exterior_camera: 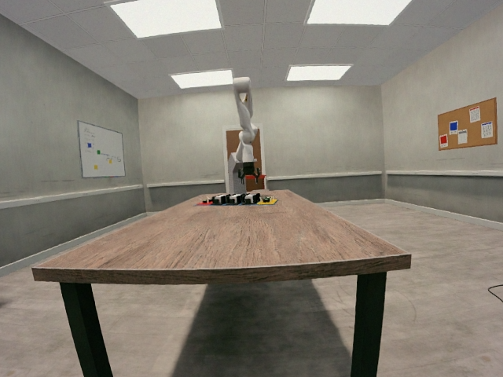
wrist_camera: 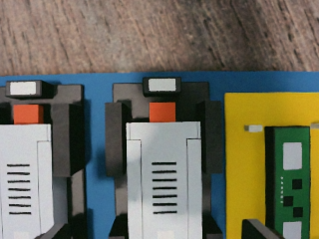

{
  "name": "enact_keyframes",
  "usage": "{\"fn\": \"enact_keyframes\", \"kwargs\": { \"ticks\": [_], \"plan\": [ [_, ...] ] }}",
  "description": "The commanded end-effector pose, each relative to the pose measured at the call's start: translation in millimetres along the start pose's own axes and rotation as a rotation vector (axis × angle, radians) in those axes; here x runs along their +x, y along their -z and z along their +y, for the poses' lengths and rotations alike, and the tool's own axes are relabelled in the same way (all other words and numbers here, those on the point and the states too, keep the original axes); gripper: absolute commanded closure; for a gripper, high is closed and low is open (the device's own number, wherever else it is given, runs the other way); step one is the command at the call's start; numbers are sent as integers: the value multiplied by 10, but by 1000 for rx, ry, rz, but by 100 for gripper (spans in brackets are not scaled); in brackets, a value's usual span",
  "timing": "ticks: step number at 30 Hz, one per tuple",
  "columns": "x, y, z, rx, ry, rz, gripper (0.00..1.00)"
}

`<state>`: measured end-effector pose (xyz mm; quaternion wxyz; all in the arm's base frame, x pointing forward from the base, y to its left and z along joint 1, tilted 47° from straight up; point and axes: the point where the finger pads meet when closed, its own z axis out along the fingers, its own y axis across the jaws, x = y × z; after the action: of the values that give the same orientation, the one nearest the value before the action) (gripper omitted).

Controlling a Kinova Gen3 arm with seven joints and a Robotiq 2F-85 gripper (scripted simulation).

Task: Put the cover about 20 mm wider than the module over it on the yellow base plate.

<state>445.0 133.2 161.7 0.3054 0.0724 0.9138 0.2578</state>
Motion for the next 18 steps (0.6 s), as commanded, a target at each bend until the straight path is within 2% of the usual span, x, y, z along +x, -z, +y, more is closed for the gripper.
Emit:
{"fn": "enact_keyframes", "kwargs": {
  "ticks": [1, 18],
  "plan": [
    [-2, 3, 7, 0, 0, -1, 0],
    [-4, -14, 44, 0, 0, -1, 0]
  ]
}}
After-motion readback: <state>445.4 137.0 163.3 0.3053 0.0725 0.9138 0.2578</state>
